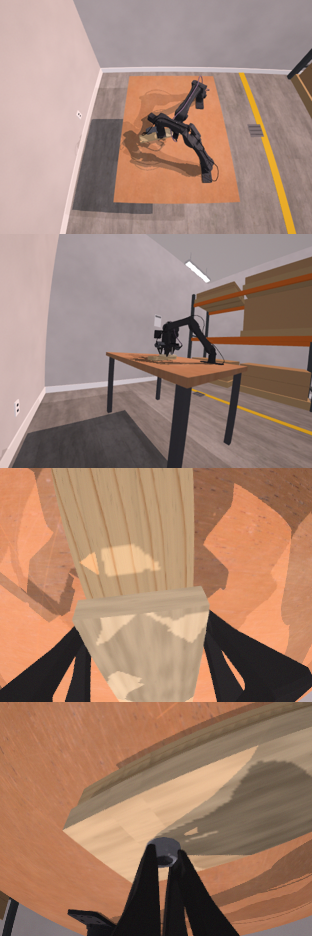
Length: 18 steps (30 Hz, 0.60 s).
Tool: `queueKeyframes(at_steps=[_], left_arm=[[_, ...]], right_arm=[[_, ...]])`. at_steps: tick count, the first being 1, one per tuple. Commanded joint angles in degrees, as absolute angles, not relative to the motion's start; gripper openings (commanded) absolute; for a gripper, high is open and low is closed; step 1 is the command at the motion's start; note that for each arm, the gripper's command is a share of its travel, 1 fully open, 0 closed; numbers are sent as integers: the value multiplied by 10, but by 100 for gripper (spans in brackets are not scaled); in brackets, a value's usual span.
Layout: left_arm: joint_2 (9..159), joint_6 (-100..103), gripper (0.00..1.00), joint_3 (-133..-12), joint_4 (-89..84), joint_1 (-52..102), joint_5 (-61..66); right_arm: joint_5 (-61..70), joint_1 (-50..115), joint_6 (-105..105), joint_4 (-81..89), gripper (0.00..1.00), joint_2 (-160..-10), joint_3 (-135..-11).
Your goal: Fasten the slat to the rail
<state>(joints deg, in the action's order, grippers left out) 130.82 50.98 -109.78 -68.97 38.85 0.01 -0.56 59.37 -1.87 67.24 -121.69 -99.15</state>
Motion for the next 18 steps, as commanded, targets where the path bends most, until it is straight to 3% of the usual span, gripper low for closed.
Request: queueKeyframes(at_steps=[1, 18], left_arm=[[1303, 510, 72, -1100, -689, 389, 0], [1303, 510, 72, -1100, -689, 389, 0]], right_arm=[[0, 590, 78, 670, 12, -1216, -1001], [1, 590, 418, 672, 12, -1218, -1004]])
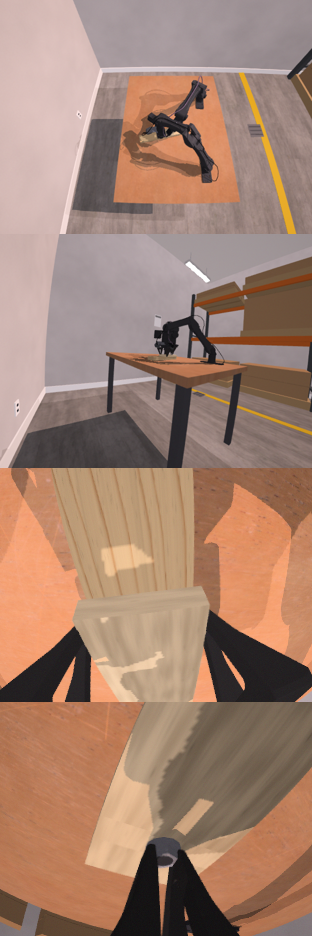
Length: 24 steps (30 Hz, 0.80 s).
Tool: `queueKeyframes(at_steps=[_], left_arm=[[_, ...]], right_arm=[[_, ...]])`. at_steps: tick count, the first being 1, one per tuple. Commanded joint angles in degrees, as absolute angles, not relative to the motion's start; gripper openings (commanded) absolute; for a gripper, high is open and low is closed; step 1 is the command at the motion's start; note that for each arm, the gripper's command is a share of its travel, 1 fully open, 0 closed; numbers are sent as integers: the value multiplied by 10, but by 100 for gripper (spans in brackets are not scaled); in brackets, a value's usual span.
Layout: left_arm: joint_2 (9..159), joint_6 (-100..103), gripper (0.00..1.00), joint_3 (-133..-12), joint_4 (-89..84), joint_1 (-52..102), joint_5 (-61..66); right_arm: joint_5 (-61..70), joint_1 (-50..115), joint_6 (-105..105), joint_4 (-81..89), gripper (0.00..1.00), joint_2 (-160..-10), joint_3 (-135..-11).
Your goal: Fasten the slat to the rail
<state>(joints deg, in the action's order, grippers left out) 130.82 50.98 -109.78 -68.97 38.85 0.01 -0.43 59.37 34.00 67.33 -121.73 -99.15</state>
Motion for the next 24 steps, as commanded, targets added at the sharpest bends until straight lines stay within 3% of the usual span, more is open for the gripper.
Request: queueKeyframes(at_steps=[1, 24], left_arm=[[1303, 510, 72, -1100, -689, 389, 0], [1303, 510, 72, -1100, -689, 389, 0]], right_arm=[[1, 590, 418, 672, 12, -1218, -1004], [3, 589, 894, 675, 12, -1220, -1007]])
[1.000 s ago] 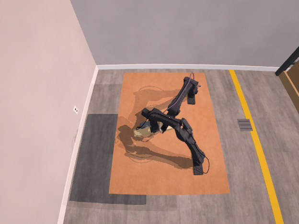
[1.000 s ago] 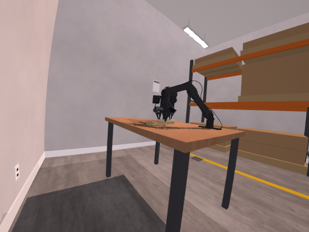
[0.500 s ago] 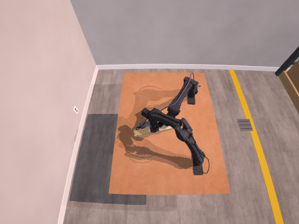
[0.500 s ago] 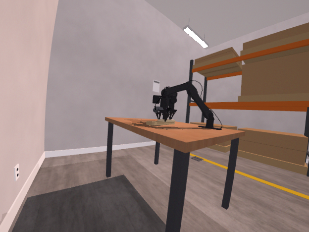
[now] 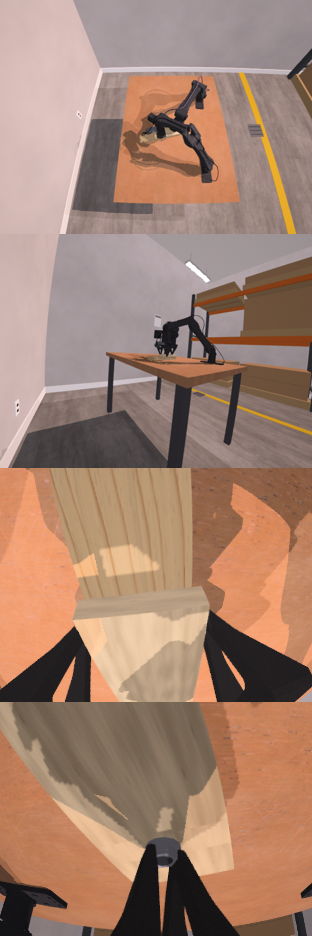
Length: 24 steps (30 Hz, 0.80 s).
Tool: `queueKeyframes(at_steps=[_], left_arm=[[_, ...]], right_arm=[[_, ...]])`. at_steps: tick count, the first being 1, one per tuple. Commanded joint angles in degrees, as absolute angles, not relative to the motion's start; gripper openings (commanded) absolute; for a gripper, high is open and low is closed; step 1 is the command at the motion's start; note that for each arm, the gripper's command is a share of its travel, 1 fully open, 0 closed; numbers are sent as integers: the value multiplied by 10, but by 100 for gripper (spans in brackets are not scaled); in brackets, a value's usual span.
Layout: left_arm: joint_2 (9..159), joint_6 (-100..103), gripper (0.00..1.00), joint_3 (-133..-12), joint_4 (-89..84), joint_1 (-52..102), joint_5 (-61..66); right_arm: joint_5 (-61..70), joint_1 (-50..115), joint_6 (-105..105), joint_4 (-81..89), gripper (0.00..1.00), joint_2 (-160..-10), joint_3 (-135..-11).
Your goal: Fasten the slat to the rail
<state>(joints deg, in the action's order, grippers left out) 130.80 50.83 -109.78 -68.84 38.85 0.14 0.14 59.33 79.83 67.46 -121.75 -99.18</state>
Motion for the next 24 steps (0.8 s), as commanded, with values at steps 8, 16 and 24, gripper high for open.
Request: queueKeyframes(at_steps=[8, 16, 24], left_arm=[[1303, 510, 72, -1100, -689, 389, 0], [1303, 510, 72, -1100, -689, 389, 0], [1303, 510, 72, -1100, -689, 389, 0]], right_arm=[[4, 588, 1072, 676, 12, -1221, -1008], [0, 590, 1097, 679, 12, -1223, -1011], [0, 590, 1098, 680, 12, -1223, -1012]])
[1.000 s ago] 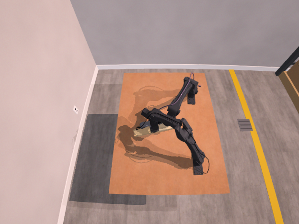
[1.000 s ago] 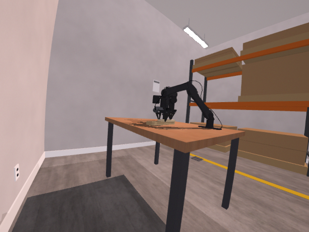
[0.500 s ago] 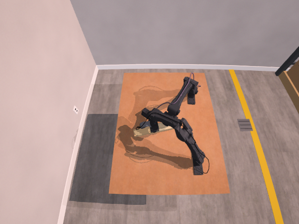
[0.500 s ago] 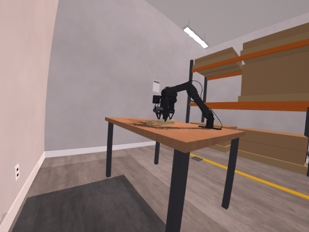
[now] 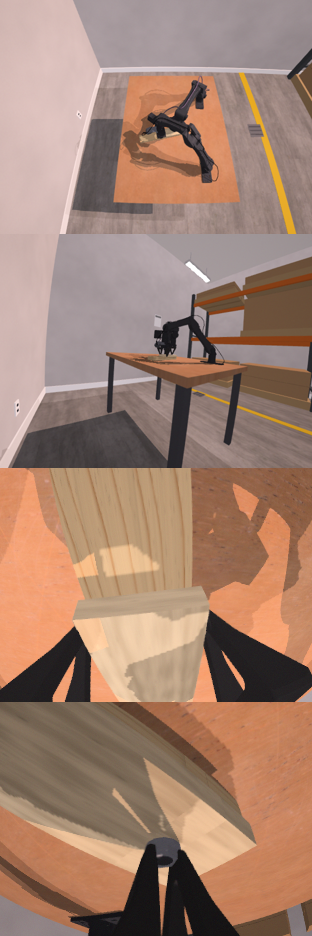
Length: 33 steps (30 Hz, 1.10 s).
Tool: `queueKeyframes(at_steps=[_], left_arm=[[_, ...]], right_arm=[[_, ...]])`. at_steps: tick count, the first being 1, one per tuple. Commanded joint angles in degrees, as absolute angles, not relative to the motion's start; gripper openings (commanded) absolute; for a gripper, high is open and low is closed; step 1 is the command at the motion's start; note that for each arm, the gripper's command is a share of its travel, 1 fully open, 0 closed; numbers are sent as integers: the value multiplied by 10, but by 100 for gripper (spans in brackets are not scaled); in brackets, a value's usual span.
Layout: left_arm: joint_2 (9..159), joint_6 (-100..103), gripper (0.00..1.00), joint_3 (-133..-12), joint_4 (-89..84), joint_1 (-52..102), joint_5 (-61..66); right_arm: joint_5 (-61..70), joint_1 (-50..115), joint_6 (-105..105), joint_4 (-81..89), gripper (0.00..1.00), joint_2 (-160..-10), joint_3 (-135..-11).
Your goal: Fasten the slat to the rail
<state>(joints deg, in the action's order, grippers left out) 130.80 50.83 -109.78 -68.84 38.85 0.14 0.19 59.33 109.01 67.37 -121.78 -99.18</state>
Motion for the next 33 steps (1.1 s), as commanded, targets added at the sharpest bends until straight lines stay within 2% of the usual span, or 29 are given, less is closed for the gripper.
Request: queueKeyframes(at_steps=[1, 13, 15, 29, 33], left_arm=[[1303, 510, 72, -1100, -689, 389, 0], [1303, 510, 72, -1100, -689, 389, 0], [1303, 510, 72, -1100, -689, 389, 0], [1303, 510, 72, -1100, -689, 389, 0], [1303, 510, 72, -1100, -689, 389, 0]], right_arm=[[0, 590, 1098, 680, 12, -1223, -1012], [0, 590, 1098, 680, 12, -1224, -1011], [2, 593, 1094, 674, 34, -1213, -994], [3, 593, 1086, 674, 34, -1213, -994], [-2, 595, 943, 675, 34, -1213, -995]])
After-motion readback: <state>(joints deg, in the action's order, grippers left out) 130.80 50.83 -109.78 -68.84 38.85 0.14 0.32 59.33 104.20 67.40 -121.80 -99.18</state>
